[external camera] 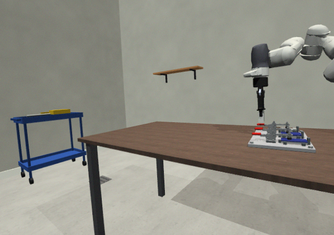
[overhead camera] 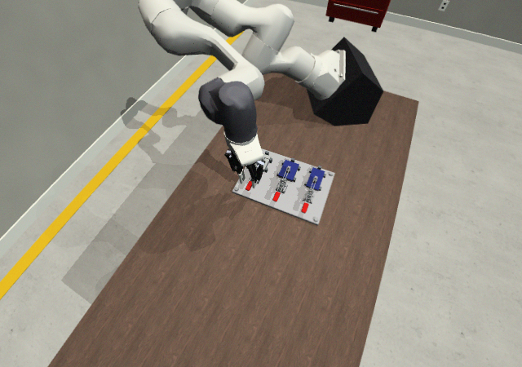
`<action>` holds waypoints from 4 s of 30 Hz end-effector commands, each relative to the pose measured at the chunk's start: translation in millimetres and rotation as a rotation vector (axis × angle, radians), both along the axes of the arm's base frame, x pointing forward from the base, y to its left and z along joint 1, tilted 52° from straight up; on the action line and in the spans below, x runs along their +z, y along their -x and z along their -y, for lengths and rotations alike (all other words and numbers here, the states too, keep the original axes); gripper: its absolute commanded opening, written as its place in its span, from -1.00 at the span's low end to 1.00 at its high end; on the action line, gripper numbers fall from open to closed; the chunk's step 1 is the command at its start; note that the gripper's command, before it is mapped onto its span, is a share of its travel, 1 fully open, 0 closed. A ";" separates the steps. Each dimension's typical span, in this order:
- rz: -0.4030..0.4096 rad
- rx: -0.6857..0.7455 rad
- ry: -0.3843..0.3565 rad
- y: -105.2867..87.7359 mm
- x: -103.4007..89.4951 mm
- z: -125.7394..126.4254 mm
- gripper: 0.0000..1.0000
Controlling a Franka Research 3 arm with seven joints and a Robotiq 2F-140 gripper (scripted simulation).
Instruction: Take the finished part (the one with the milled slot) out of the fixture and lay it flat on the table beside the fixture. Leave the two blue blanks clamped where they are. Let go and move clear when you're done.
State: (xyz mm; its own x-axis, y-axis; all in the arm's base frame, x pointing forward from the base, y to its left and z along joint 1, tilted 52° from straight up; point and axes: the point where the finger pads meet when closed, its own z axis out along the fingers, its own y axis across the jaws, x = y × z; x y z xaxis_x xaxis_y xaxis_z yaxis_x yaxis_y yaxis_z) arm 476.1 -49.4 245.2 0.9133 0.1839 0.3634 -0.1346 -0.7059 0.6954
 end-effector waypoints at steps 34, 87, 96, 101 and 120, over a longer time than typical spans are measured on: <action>0.009 0.004 -0.007 -2.9 -2.0 -1.0 -0.44; 0.009 0.004 -0.007 -14.4 -20.7 18.8 -0.44; 0.009 0.004 -0.007 -14.4 -20.7 18.8 -0.44; 0.009 0.004 -0.007 -14.4 -20.7 18.8 -1.00; 0.009 0.004 -0.007 -14.4 -20.7 18.8 -1.00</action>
State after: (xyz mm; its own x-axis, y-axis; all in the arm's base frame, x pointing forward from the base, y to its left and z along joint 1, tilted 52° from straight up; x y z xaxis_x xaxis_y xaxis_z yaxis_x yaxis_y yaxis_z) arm 490.0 -67.9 225.3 0.9102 0.1863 0.3699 -0.1354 -0.7102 0.6908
